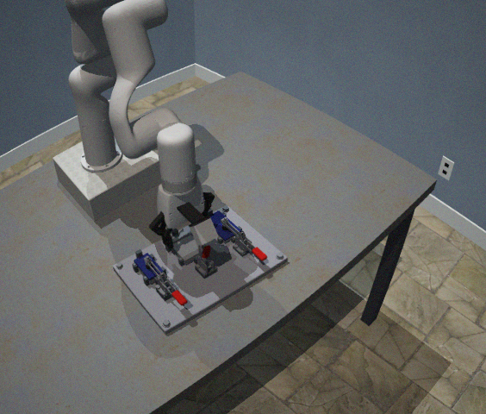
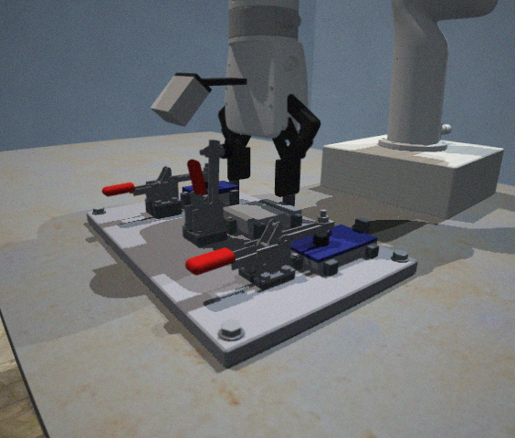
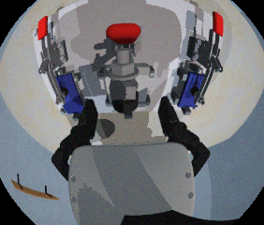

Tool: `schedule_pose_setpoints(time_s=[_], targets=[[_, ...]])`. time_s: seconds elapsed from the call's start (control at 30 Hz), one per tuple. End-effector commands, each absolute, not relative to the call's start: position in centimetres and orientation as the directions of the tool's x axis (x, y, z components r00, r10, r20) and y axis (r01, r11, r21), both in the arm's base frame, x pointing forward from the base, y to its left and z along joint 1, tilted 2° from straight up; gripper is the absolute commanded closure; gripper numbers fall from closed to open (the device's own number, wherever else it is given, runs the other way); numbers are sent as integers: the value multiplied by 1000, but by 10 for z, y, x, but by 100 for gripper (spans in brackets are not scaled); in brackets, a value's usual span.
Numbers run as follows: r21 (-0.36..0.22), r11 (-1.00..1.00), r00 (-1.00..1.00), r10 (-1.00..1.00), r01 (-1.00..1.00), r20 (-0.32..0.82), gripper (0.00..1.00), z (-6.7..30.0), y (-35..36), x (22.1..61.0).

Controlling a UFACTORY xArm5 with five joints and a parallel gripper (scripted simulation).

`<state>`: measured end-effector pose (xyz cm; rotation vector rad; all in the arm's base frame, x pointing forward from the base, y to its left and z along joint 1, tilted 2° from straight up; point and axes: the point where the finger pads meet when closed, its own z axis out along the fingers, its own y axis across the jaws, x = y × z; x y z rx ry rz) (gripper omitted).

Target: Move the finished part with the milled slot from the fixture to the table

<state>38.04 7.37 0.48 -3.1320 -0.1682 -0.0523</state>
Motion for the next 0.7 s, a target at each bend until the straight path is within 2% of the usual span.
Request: schedule_pose_setpoints(time_s=[0.0,0.67], targets=[[-3,-994,994,107,107,37,0,6,74,382],[-3,-994,994,107,107,37,0,-1,74,382]])
